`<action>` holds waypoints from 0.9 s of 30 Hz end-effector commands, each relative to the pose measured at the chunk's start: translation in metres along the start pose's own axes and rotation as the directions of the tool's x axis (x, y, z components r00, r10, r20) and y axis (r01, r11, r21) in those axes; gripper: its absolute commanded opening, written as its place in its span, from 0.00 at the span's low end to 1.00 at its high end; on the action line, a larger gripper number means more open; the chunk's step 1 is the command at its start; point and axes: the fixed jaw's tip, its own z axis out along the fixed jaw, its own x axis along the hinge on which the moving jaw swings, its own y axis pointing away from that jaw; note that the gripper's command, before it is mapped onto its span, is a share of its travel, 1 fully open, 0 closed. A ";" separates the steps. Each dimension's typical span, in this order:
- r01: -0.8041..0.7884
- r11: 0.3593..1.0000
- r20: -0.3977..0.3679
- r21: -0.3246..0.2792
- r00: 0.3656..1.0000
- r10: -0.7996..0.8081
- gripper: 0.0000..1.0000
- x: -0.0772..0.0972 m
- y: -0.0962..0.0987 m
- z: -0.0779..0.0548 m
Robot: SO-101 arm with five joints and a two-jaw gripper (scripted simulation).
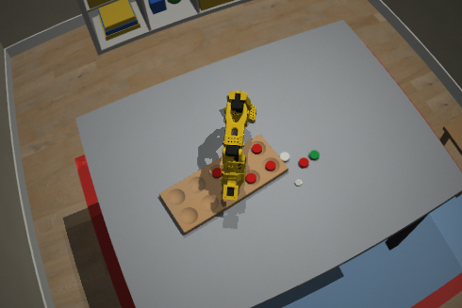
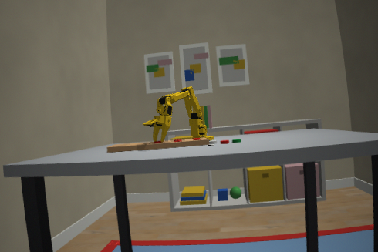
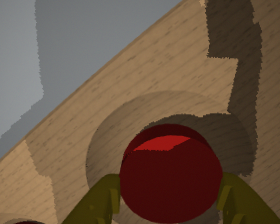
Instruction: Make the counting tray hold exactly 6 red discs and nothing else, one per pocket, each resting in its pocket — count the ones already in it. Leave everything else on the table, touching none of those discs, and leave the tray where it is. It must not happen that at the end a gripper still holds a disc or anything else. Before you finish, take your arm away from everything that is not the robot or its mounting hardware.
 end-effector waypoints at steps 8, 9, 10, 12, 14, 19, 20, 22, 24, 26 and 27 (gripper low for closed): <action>-0.005 1.000 0.094 0.000 0.996 0.005 0.00 -0.016 -0.001 -0.017; -0.005 1.000 0.094 0.000 0.996 0.005 0.00 -0.016 -0.001 -0.017; -0.005 1.000 0.094 0.000 0.996 0.005 0.00 -0.016 -0.001 -0.017; -0.005 1.000 0.094 0.000 0.996 0.005 0.01 -0.016 -0.001 -0.017; -0.005 1.000 0.094 0.000 0.996 0.005 0.03 -0.016 -0.001 -0.017; -0.005 1.000 0.094 0.000 0.996 0.005 0.12 -0.016 -0.001 -0.017; -0.005 1.000 0.094 0.000 0.996 0.005 0.15 -0.016 -0.001 -0.017; -0.005 1.000 0.094 0.000 0.996 0.005 0.21 -0.016 -0.001 -0.017; -0.005 1.000 0.094 0.000 0.996 0.005 0.25 -0.016 -0.001 -0.017; -0.005 1.000 0.094 0.000 0.996 0.005 0.27 -0.016 -0.001 -0.017; -0.005 1.000 0.094 0.000 0.996 0.005 0.27 -0.016 -0.001 -0.017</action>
